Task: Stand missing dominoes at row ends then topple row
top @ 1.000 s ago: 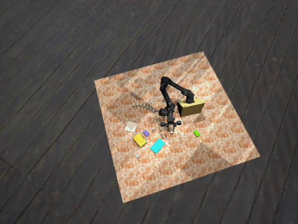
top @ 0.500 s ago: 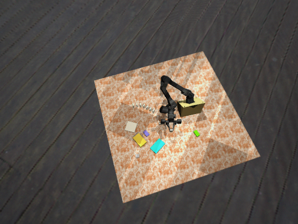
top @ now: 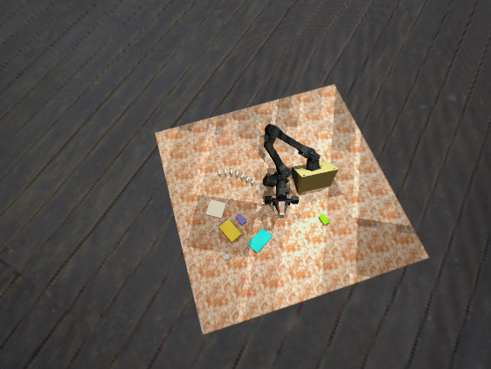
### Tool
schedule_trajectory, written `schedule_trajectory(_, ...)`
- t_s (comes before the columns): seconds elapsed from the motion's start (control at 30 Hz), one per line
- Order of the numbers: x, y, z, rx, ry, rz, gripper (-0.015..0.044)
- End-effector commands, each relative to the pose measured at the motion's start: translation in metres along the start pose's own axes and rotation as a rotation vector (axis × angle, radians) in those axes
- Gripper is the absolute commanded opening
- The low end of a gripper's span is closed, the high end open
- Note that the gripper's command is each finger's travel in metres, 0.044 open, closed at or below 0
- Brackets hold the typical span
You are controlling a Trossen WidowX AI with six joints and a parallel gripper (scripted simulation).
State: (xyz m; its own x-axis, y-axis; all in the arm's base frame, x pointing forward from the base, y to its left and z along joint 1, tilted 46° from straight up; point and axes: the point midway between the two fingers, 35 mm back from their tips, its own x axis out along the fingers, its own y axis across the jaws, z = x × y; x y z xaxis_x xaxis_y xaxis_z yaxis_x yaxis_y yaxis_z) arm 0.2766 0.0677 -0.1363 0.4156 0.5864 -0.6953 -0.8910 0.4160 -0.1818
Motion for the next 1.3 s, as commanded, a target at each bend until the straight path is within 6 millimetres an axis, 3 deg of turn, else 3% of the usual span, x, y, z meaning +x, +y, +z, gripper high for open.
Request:
schedule_trajectory(0.0,0.001,-0.002,-0.018,0.006,0.009,0.004,0.0107)
schedule_trajectory(0.7,0.002,0.003,-0.107,0.017,0.009,0.007,0.0107)
schedule_trajectory(1.17,0.002,0.004,-0.109,0.015,0.008,0.006,0.0107)
schedule_trajectory(1.27,0.002,0.004,-0.109,0.015,0.008,0.006,0.0186)
